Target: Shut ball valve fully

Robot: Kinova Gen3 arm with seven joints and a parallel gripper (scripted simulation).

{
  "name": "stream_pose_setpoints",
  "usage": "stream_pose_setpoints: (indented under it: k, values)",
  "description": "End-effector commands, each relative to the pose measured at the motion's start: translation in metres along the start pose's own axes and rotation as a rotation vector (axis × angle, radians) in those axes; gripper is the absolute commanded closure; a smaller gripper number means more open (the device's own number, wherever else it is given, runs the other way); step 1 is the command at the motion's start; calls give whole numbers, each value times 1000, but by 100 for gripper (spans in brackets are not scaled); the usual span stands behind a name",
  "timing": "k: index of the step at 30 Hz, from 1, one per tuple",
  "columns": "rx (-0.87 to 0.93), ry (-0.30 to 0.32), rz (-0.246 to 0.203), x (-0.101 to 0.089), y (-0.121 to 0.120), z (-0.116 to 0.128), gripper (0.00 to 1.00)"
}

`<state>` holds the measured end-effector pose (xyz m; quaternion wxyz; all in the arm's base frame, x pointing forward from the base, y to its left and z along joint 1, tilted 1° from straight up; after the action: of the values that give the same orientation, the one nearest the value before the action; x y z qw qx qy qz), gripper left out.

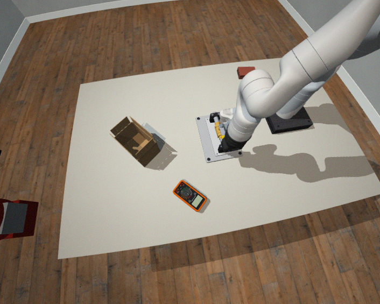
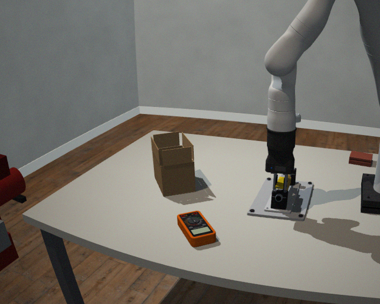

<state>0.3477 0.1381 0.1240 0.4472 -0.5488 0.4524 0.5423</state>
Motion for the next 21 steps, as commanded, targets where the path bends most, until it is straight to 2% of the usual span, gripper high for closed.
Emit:
stream_pose_setpoints:
  k: [1,21]
  values:
    - [0,-1,-1,0,0,0,100]
    - [53,-1,-1,0,-5,-1,100]
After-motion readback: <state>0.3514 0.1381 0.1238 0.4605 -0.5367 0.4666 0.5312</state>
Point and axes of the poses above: the point where the finger pads meet when closed, its own x axis out along the fingers, its own y axis across the jaws, z = x × y, the point moved 7 cm from there along -x, back along the fingers, and after that the axes turned 11 degrees about -x, right-handed, at the moved point
